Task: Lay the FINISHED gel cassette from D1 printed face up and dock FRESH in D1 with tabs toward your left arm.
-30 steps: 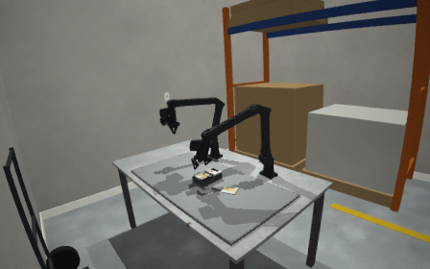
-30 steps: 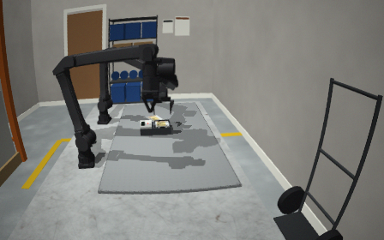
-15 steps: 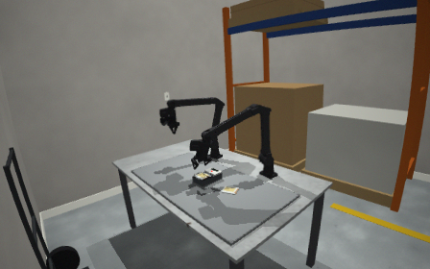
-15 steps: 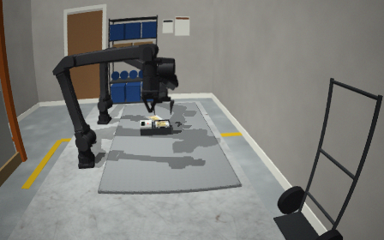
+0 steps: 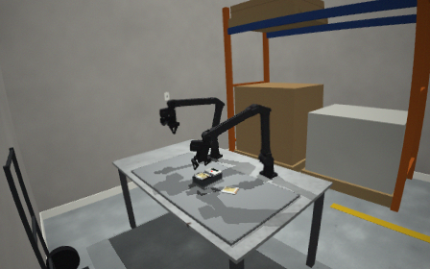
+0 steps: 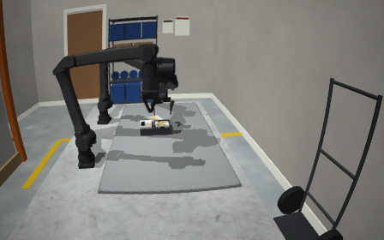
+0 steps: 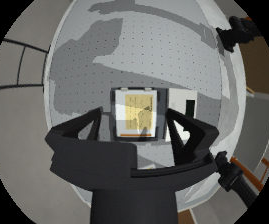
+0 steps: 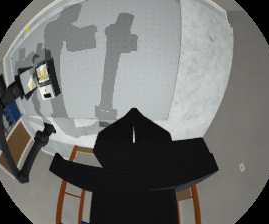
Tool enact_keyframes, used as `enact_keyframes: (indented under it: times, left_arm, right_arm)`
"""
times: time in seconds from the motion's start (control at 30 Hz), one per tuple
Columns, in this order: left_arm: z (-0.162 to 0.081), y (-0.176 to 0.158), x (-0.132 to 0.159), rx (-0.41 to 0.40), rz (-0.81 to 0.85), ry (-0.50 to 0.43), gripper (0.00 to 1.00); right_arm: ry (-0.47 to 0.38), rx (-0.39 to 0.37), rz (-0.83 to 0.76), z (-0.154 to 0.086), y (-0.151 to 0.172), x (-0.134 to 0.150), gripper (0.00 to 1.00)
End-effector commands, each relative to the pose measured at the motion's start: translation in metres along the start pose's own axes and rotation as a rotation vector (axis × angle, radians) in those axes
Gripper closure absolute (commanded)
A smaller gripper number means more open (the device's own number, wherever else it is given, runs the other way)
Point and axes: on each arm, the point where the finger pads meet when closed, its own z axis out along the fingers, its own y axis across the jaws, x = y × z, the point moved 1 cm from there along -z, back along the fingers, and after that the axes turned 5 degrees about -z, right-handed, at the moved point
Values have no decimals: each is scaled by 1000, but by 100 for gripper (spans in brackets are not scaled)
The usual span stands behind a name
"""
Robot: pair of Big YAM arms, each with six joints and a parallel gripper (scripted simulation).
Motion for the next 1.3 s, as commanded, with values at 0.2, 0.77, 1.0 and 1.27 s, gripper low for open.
enact_keyframes:
  times: [0.2,0.77,1.0,1.27]
  left_arm:
    - [7,-1,4,-1,6,-2,2]
    - [14,-1,7,4,6,0,2]
    - [14,-1,7,4,6,0,2]
    - [22,-1,10,14,4,6,2]
  right_arm:
    - [0,-1,8,-5,2,6,100]
    - [0,-1,8,-5,2,6,100]
    - [0,-1,8,-5,2,6,100]
    - [0,-1,8,-5,2,6,100]
